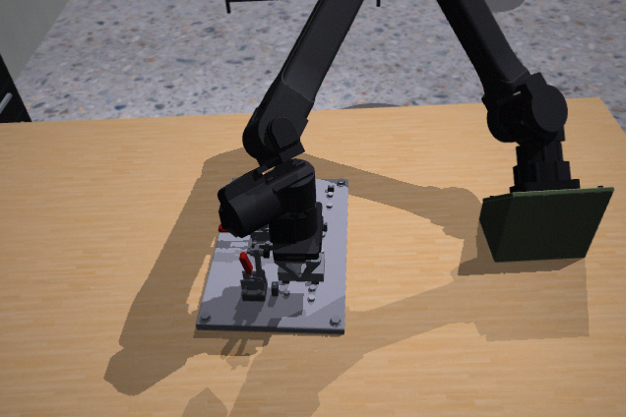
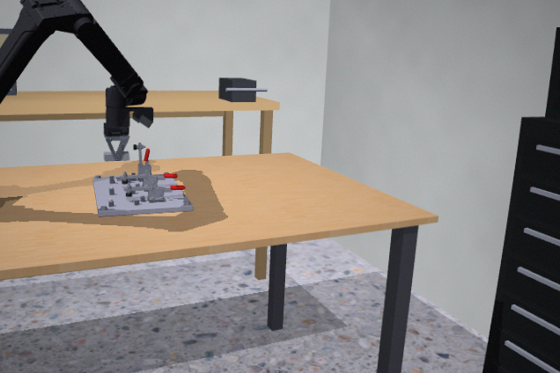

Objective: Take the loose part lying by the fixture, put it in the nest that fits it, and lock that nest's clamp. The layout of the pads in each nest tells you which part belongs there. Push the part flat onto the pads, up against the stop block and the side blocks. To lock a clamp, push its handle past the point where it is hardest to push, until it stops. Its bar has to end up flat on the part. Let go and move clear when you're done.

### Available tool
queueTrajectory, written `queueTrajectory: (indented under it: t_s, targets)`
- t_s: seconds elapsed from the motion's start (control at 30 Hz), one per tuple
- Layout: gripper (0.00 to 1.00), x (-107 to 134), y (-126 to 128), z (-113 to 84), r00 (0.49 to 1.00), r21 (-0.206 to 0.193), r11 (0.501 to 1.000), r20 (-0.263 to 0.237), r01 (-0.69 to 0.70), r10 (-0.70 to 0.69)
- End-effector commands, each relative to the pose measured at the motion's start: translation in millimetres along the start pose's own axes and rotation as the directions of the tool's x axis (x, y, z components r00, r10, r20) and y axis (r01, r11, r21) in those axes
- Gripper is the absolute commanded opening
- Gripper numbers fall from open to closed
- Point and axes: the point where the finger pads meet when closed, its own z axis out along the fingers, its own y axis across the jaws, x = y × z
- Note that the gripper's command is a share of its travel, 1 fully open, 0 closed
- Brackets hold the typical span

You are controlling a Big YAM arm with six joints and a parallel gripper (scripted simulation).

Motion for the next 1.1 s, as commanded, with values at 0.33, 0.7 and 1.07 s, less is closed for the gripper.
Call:
queueTrajectory:
  t_s: [0.33, 0.7, 1.07]
  targets:
    - [0.00, -7, 3, 1.1, 1.000, -0.011, 1.000, 0.015, -0.011, 0.011]
    - [0.00, -10, 3, 6.6, 1.000, -0.015, 1.000, 0.023, -0.012, 0.012]
    - [0.00, -14, 4, 18.8, 0.999, -0.016, 1.000, 0.028, -0.016, 0.016]
